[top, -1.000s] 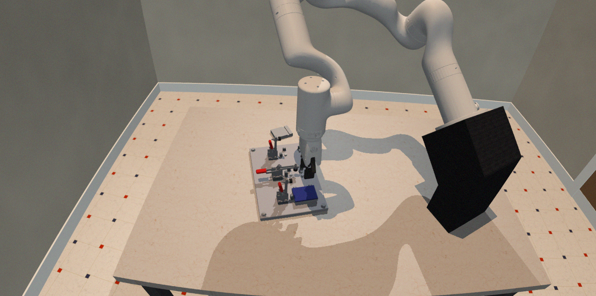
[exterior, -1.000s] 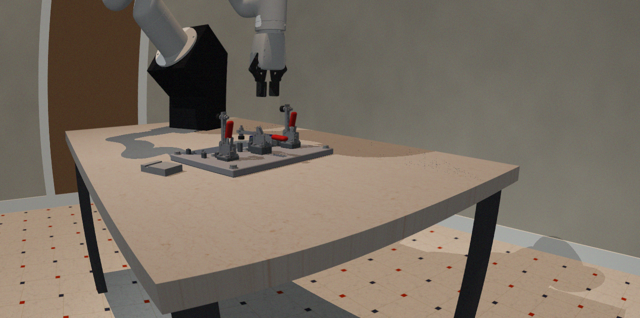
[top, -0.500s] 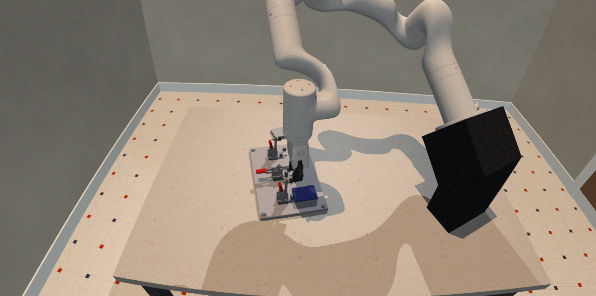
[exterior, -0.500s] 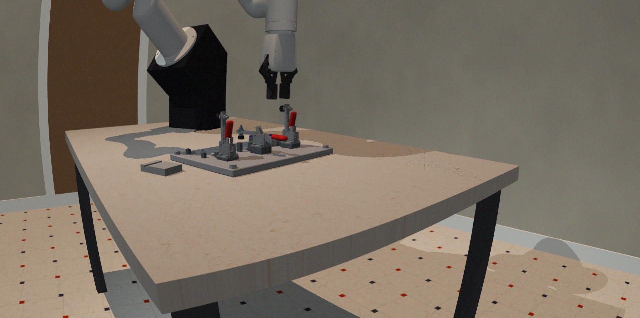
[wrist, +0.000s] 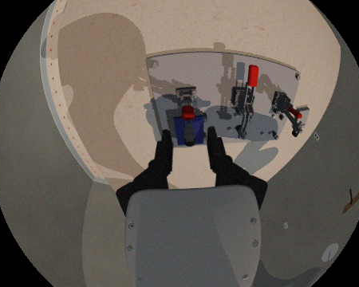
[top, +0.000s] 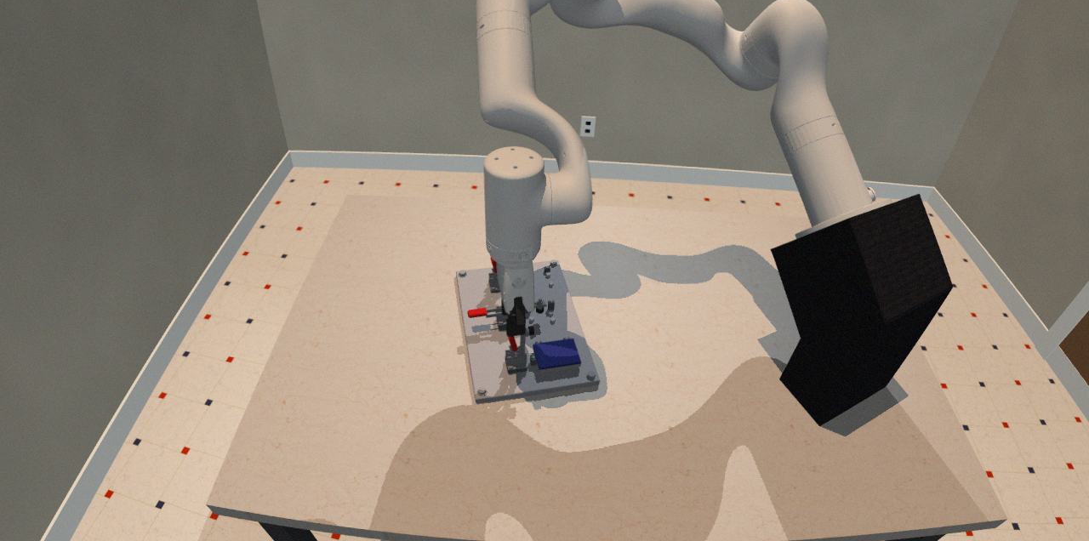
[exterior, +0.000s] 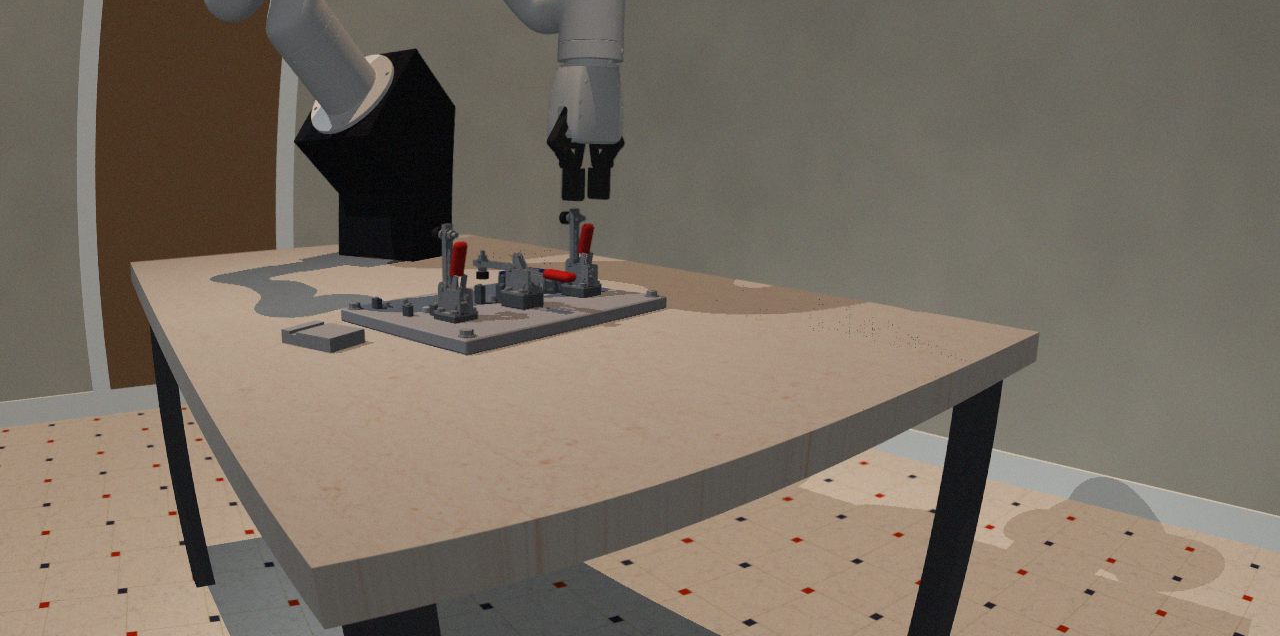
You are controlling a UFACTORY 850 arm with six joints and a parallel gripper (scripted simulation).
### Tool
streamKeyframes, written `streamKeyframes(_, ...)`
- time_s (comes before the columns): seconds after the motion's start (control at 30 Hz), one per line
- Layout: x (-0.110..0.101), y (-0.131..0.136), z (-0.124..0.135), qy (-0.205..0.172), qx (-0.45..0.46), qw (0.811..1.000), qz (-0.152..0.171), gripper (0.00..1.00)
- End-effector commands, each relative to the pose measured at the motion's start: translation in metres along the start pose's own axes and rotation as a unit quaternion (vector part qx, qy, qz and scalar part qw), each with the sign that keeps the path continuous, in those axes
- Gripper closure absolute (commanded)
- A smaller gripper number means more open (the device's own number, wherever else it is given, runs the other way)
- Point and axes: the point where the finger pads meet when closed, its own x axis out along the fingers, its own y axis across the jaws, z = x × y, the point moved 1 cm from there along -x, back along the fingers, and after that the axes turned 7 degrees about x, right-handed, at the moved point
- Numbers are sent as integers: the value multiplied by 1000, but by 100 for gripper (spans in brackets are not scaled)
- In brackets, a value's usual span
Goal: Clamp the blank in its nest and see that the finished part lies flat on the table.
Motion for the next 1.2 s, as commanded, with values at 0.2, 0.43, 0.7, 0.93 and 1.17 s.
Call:
streamKeyframes(0.2, 16, 0, -1, 1, 0, 1000, 0, 53)
streamKeyframes(0.43, 34, 0, -1, 1, 0, 1000, 0, 53)
streamKeyframes(0.7, 39, 0, -1, 1, 0, 1000, 0, 53)
streamKeyframes(0.93, 40, 0, -1, 1, 0, 1000, 0, 53)
streamKeyframes(1.17, 55, 0, -1, 1, 0, 1000, 0, 53)
